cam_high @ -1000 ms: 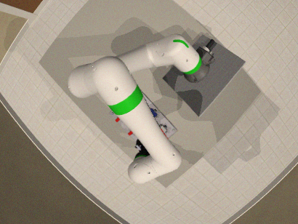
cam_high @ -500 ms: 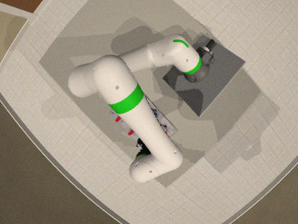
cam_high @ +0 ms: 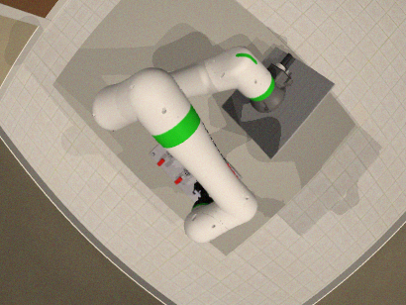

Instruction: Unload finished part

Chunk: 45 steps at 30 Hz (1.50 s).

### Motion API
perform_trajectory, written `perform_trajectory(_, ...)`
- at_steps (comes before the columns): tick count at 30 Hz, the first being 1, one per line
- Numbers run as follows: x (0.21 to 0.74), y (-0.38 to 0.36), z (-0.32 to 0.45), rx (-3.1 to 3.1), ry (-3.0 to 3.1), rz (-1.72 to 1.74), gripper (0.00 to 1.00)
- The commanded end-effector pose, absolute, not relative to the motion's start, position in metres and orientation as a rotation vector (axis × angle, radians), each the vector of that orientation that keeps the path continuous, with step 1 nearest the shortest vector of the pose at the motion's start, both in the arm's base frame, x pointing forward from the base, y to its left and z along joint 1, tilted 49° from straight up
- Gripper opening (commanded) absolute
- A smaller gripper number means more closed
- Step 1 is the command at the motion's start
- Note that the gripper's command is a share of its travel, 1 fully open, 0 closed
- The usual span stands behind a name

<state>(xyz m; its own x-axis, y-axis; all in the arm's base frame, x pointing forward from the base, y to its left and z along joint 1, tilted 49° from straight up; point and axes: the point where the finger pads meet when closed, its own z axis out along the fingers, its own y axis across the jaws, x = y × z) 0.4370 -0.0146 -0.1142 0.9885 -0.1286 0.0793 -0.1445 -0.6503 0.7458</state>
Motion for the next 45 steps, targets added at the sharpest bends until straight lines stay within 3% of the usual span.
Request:
perform_trajectory(1,0.427,-0.013,-0.115,2.286,-0.189,0.025,0.58)
perform_trajectory(45,0.403,-0.037,-0.141,2.286,-0.189,0.025,0.58)
